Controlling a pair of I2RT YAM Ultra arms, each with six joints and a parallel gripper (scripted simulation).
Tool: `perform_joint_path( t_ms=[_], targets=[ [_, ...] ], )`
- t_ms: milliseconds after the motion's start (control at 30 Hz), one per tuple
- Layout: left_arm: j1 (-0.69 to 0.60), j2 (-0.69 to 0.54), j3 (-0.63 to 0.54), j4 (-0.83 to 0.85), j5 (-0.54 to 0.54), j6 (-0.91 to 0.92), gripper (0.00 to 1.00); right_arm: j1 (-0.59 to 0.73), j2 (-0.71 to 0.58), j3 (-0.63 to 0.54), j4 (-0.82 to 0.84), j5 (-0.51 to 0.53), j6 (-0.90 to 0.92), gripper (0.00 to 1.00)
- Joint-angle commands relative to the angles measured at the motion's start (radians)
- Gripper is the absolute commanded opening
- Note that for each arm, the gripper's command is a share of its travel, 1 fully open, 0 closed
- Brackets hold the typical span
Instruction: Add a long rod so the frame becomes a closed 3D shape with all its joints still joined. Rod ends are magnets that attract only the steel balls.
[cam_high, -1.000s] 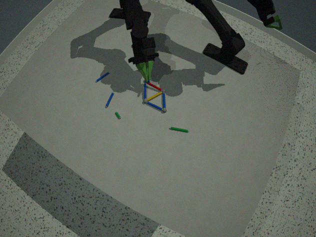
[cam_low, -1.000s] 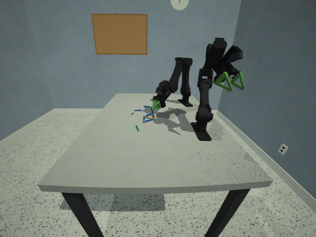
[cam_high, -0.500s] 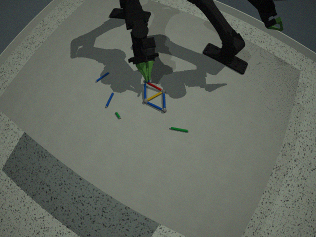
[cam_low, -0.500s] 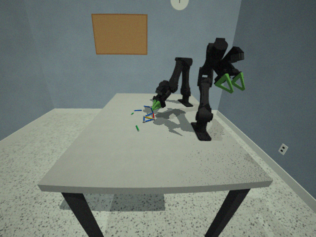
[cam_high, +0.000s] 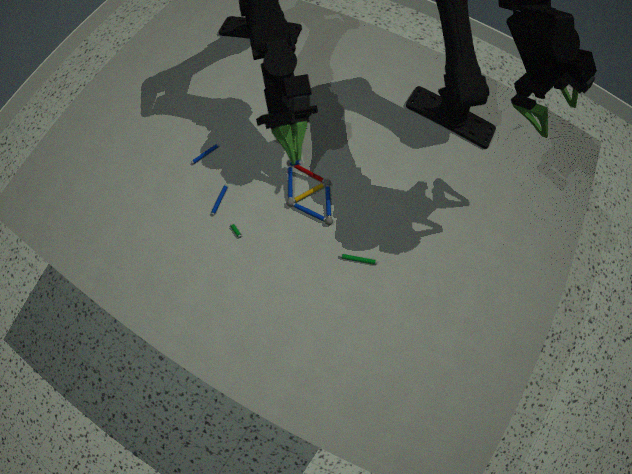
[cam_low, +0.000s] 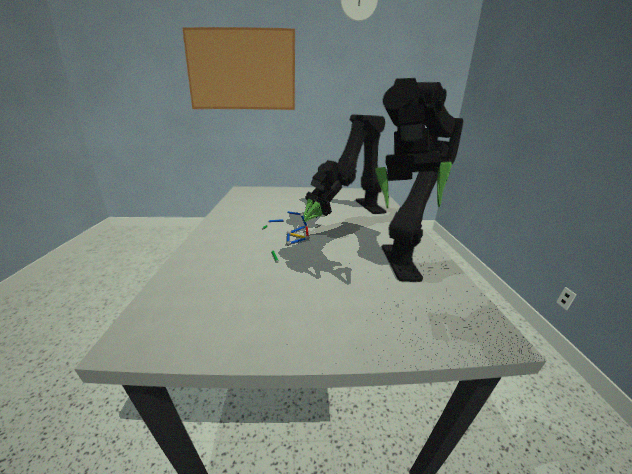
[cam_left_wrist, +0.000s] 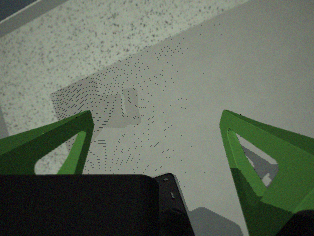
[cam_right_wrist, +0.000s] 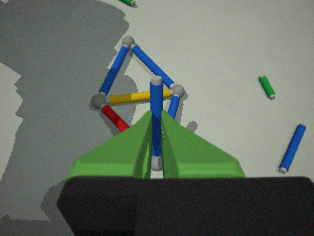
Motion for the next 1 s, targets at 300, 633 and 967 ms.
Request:
perform_joint_path(
  t_ms=[300,633,967],
  targets=[
    [-0.219,0.191,-0.018,0.211,0.301,0.394,1.0,-0.008,0.001,-0.009,0.014,-0.002,-0.001,0.0],
    [-0.443,0.366,-0.048,0.35,0.529,0.684,1.0,-0.008,0.001,-0.009,0.014,-0.002,-0.001,0.0],
    [-0.627,0.516,-0.077,0.473,0.729,0.938,1.0,-0.008,0.001,-0.009,0.014,-0.002,-0.001,0.0]
  ],
)
